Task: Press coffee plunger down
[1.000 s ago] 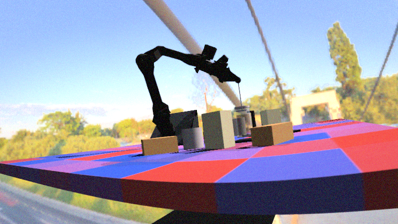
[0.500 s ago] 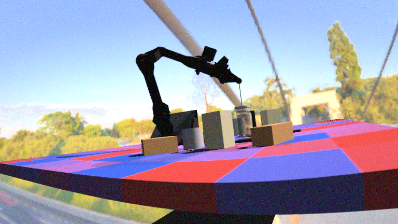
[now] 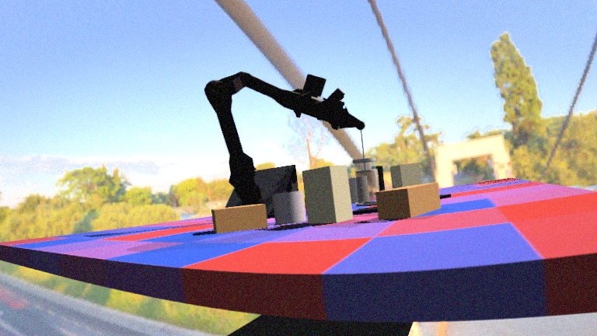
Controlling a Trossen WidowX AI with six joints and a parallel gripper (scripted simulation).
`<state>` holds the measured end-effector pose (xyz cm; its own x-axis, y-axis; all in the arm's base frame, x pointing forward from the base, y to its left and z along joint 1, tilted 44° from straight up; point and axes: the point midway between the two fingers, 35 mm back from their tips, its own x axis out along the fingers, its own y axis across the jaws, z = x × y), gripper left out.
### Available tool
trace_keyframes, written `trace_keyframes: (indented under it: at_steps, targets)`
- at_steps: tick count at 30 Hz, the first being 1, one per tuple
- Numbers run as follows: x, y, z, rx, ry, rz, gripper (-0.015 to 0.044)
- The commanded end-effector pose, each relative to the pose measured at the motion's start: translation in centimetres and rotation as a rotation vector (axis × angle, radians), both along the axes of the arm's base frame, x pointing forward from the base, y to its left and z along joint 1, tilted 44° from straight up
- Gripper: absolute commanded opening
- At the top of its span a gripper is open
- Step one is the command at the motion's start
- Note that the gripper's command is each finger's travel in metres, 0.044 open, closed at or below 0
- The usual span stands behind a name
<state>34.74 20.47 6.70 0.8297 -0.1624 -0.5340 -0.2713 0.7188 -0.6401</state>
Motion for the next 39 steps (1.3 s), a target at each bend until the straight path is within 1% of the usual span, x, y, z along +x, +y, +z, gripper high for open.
trace_keyframes:
  at_steps: [1,39]
  targets:
    - [-0.2,-1.7,-2.0,-0.024,0.04,-0.021,0.0124]
    - [0.4,-5.4,-6.1,-0.026,0.036,-0.02,0.0124]
